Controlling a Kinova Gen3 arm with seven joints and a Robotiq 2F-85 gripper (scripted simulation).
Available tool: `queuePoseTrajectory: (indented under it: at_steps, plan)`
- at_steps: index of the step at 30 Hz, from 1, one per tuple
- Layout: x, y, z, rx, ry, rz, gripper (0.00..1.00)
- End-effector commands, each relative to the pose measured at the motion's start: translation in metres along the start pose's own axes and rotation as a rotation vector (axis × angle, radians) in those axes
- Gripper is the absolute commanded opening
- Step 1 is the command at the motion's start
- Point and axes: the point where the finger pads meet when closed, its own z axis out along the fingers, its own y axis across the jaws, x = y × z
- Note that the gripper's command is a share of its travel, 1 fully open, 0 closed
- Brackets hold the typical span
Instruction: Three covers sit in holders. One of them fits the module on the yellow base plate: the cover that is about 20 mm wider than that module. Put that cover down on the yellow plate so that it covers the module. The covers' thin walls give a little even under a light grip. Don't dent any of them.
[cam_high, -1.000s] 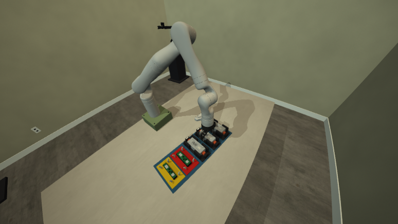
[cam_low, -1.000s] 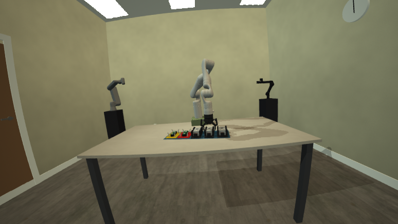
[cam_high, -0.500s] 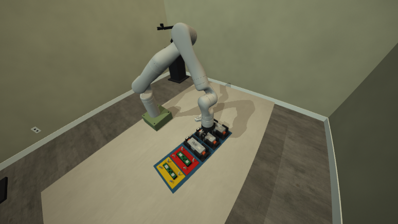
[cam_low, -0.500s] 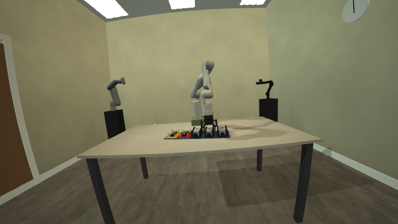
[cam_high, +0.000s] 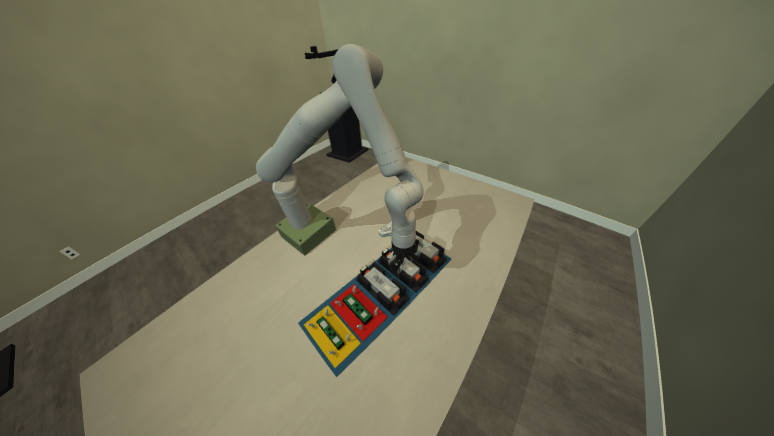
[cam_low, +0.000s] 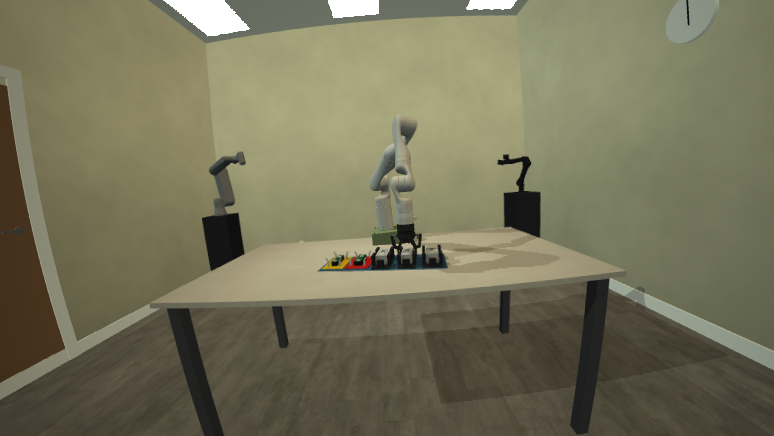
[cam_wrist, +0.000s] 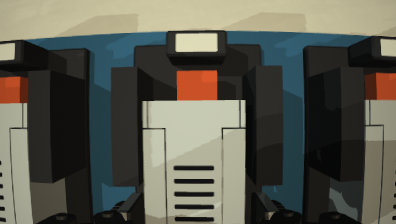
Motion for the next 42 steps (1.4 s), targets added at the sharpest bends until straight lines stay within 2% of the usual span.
queuePoseTrajectory:
  at_steps: [1, 16, 17, 42]
  plan:
    - [-0.0006, 0.0003, -0.0007, -0.001, -0.002, 0.0, 0.7]
    - [-0.0006, 0.0003, -0.0007, -0.001, -0.002, 0.0, 0.7]
    - [-0.0006, 0.0003, -0.0007, -0.001, -0.002, 0.0, 0.0]
    - [-0.0007, 0.0002, -0.0008, -0.001, -0.002, 0.0, 0.0]
